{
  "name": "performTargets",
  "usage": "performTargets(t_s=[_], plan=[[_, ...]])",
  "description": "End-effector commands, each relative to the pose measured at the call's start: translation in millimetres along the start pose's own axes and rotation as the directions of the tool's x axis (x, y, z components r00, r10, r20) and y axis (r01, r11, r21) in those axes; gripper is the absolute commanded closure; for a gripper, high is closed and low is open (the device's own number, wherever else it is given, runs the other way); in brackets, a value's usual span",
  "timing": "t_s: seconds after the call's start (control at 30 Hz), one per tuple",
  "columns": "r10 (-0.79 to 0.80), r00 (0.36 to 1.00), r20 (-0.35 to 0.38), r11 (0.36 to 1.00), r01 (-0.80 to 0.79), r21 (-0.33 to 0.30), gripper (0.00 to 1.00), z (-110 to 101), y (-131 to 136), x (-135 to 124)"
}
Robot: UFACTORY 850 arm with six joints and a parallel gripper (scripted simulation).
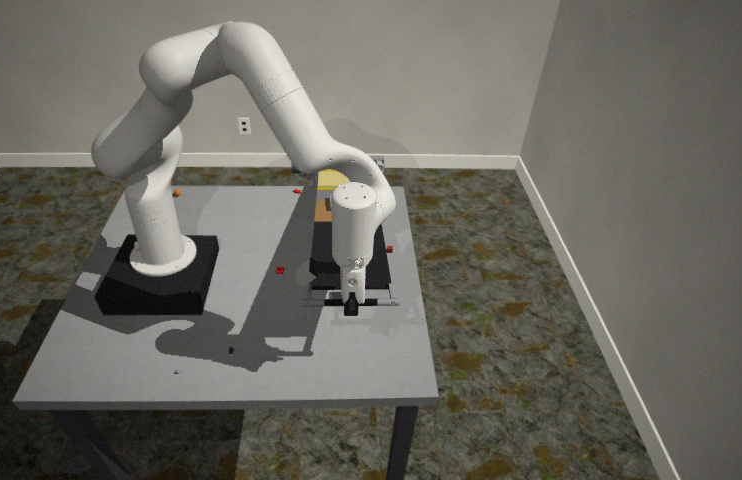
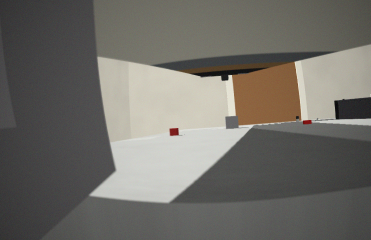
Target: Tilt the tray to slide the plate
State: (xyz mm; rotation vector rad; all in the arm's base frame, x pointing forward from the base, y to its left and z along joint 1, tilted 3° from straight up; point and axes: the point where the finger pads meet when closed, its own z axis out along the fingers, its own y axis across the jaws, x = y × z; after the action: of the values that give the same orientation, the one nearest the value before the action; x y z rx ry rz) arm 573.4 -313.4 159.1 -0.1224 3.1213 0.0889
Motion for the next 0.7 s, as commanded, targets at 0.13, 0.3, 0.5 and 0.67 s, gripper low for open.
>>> performTargets(t_s=[0.13, 0.3, 0.5, 0.67], plan=[[0.001, 1.000, 0.002, 1.000, -0.001, 0.002, 1.00, 60.6, -12.3, 0.0], [0.001, 1.000, 0.002, 1.000, -0.001, 0.002, 1.00, 64.7, -12.9, 0.0], [0.001, 1.000, 0.002, 1.000, -0.001, 0.002, 1.00, 66.8, -13.3, 0.0], [0.001, 1.000, 0.002, 1.000, -0.001, 0.002, 1.00, 68.5, -13.5, 0.0]])
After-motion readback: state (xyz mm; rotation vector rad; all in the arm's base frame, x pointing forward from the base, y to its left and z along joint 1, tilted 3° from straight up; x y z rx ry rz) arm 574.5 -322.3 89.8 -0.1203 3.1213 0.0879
